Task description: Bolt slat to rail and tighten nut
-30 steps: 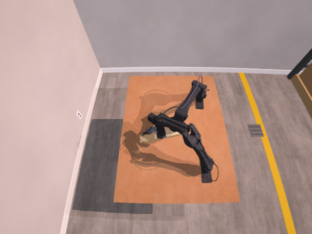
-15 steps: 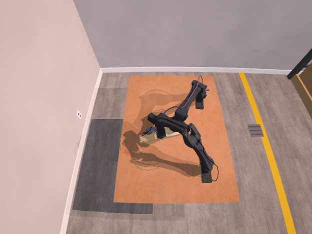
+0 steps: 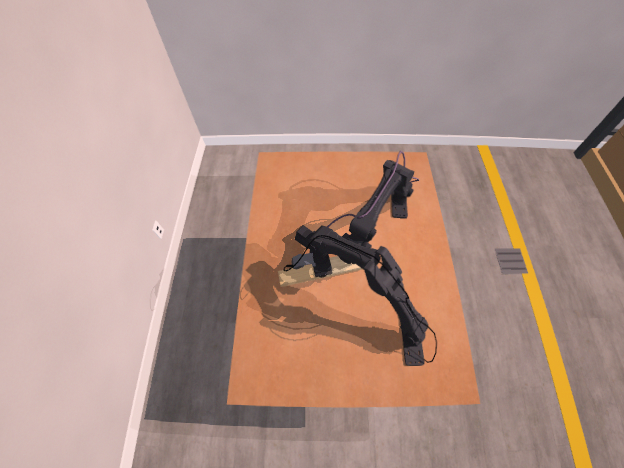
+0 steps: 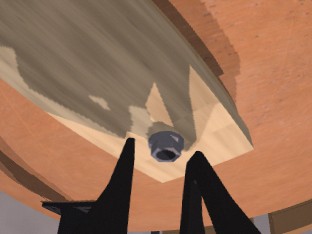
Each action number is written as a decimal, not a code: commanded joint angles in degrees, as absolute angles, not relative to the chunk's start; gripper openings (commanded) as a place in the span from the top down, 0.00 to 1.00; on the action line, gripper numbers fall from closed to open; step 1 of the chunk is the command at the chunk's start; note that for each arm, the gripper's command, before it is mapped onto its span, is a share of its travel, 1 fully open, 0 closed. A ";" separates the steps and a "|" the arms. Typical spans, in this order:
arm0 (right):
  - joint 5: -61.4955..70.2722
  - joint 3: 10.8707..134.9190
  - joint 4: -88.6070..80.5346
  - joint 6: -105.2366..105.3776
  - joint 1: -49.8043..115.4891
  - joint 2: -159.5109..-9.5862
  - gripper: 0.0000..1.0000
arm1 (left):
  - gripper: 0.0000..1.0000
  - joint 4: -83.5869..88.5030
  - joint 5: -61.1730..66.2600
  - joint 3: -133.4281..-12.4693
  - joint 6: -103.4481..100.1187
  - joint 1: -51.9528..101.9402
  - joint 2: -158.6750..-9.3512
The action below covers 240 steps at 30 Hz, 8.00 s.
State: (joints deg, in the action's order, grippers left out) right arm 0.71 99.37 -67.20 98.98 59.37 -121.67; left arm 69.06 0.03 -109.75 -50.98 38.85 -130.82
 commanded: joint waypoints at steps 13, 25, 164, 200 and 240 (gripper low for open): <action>-0.05 100.21 -67.87 53.86 59.52 -121.25 0.66 | 0.28 69.00 0.01 -110.02 -50.99 38.85 -130.31; -0.20 100.42 -68.15 22.99 59.51 -121.25 0.66 | 0.28 69.00 0.01 -110.02 -50.99 38.85 -130.31; -0.26 99.54 -67.73 -14.98 59.13 -121.18 0.88 | 0.28 69.00 0.01 -110.02 -50.99 38.85 -130.31; 0.12 99.38 -67.59 57.68 58.96 -121.12 0.88 | 0.28 69.00 0.01 -110.02 -50.99 38.85 -130.31; -0.01 99.24 -67.45 109.81 59.02 -121.05 0.88 | 0.28 69.00 0.01 -110.02 -50.99 38.85 -130.31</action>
State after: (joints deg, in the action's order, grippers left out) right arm 0.49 99.35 -67.35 109.06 59.37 -121.71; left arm 68.97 0.01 -109.78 -50.98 38.85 -130.82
